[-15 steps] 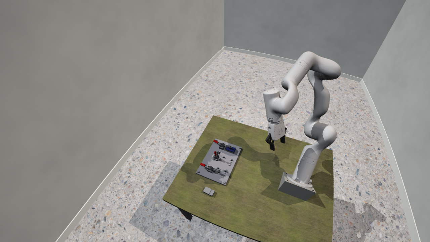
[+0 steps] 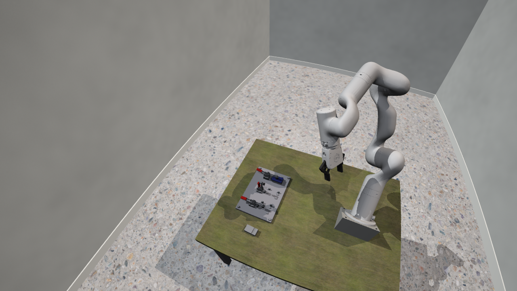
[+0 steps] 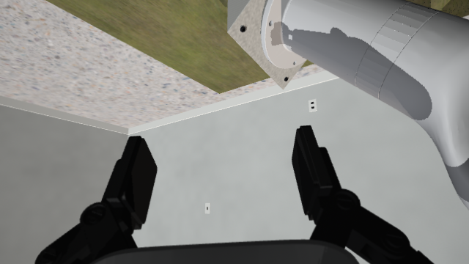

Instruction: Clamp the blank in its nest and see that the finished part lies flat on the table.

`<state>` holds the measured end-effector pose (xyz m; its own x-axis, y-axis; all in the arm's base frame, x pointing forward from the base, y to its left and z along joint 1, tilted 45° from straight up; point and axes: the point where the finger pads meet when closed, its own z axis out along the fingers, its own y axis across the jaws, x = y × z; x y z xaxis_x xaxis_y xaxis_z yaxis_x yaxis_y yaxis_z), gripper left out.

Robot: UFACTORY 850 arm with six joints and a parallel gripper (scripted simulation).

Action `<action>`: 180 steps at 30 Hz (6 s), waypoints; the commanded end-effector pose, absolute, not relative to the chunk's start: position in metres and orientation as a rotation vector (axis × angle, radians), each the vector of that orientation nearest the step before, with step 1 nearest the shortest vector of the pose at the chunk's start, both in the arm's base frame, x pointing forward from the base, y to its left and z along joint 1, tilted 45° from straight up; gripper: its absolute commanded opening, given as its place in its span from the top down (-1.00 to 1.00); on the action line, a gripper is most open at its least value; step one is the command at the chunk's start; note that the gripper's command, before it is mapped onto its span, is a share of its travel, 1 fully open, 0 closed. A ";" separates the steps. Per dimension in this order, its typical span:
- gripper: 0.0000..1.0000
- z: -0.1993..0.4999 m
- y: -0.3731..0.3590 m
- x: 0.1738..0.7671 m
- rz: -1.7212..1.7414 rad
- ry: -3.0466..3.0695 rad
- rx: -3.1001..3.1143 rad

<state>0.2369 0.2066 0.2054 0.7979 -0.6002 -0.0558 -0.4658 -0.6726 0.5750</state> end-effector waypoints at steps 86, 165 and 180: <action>0.07 0.146 0.059 0.554 -0.010 0.113 2.354; 0.07 0.077 0.006 0.682 -0.010 0.113 2.354; 0.07 0.057 -0.015 0.683 -0.010 0.113 2.354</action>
